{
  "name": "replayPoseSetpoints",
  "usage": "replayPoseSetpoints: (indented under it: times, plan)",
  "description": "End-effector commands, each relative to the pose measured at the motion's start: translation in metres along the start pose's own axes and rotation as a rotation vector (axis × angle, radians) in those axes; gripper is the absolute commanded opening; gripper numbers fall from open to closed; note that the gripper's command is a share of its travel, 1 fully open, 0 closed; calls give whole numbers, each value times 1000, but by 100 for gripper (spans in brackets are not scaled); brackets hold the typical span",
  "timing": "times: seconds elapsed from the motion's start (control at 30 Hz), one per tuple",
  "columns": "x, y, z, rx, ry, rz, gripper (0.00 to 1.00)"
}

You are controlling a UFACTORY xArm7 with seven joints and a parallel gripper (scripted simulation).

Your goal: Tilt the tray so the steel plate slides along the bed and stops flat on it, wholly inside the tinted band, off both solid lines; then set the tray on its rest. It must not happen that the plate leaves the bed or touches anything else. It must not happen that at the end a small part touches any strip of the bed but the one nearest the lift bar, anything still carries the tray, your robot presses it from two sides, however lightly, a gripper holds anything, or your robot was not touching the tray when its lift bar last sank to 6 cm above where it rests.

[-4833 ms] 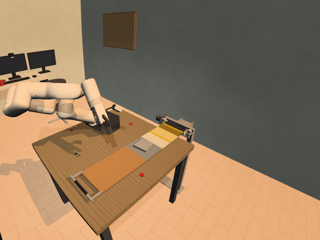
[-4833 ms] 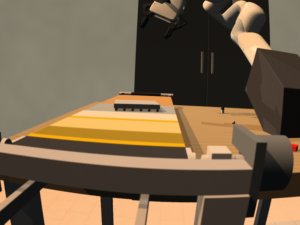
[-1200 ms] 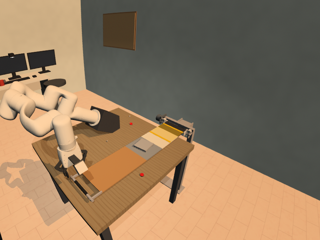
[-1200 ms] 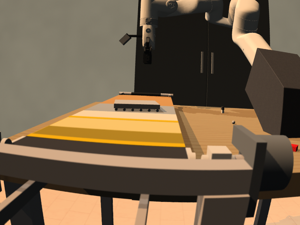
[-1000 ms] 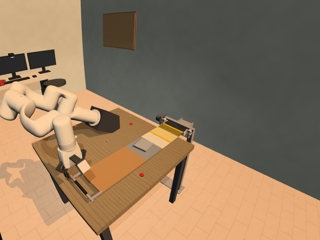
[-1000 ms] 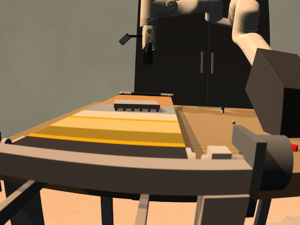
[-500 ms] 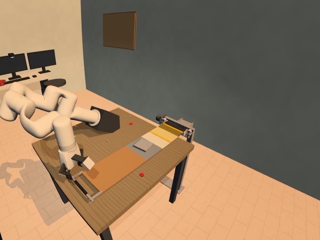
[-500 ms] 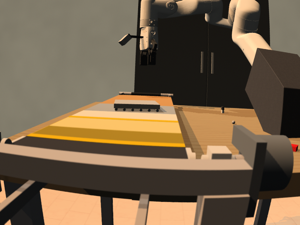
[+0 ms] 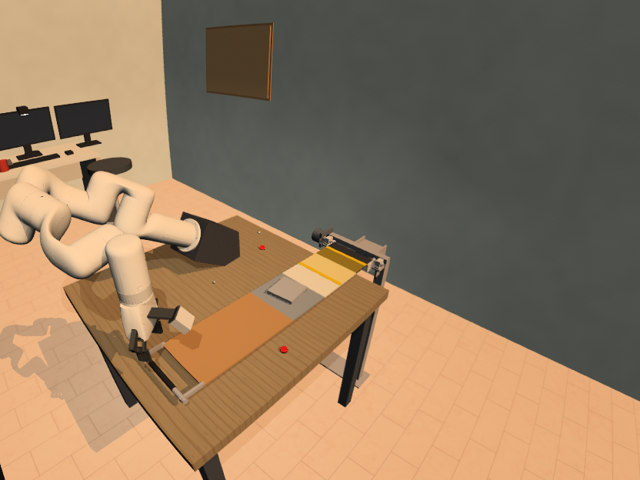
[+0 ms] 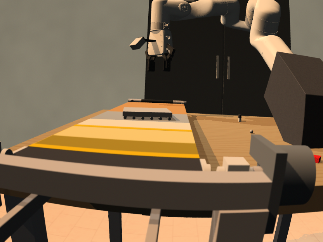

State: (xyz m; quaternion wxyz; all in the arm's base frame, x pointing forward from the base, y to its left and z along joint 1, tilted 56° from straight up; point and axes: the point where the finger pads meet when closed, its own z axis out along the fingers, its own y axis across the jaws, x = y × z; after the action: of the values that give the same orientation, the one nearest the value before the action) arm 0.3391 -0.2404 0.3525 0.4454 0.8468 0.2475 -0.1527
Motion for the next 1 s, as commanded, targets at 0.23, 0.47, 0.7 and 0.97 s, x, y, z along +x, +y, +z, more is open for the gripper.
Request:
replayPoseSetpoints:
  times: [0.23, 0.47, 0.7, 0.97]
  plan:
    - [1, 1, 2, -1, 6, -255, 100]
    - [1, 1, 5, -1, 6, -416, 100]
    - [1, 1, 7, -1, 6, -545, 100]
    - [1, 1, 10, -2, 6, -728, 100]
